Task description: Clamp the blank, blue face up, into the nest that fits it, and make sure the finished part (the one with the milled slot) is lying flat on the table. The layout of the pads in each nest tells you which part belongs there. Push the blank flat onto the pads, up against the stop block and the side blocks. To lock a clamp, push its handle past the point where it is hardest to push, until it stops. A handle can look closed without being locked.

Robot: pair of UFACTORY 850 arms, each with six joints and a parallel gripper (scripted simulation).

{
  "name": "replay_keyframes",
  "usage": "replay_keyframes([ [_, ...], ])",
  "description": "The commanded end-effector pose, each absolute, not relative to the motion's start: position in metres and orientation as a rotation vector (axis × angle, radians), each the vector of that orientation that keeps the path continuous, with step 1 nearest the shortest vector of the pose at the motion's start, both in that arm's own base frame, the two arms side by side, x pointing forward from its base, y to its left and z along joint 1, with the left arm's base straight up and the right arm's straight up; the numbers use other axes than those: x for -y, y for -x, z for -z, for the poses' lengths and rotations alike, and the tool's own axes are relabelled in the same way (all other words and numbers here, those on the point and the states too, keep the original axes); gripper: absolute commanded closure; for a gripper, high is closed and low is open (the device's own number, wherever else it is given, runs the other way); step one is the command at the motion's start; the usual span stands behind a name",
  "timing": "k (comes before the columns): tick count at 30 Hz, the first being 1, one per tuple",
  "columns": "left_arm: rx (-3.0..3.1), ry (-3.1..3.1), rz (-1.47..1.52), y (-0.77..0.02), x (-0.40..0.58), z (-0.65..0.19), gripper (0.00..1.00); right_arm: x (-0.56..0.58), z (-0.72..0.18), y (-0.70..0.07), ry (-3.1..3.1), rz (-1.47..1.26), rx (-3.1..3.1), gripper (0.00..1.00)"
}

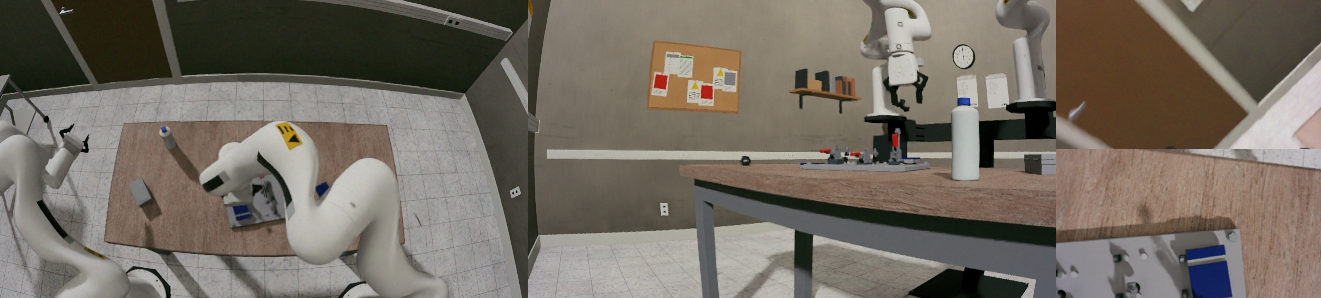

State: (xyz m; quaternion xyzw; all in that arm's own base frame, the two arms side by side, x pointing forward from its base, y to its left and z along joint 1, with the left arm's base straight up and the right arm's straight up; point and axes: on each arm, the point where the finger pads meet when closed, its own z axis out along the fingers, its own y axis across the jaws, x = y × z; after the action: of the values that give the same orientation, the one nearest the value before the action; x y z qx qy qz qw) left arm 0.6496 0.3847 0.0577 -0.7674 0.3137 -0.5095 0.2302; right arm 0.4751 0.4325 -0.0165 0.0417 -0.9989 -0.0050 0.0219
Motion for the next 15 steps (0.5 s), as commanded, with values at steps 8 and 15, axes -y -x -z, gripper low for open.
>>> replay_keyframes([
  [8, -0.682, 2.24, 1.198, -0.616, -0.464, -0.091, 0.0, -0.426, 0.013, -0.479, -0.257, 0.002, 3.132, 0.0],
  [15, -0.49, 2.334, 1.041, -0.572, -0.52, -0.119, 0.0, -0.426, 0.013, -0.479, -0.257, 0.002, 3.133, 0.0],
])
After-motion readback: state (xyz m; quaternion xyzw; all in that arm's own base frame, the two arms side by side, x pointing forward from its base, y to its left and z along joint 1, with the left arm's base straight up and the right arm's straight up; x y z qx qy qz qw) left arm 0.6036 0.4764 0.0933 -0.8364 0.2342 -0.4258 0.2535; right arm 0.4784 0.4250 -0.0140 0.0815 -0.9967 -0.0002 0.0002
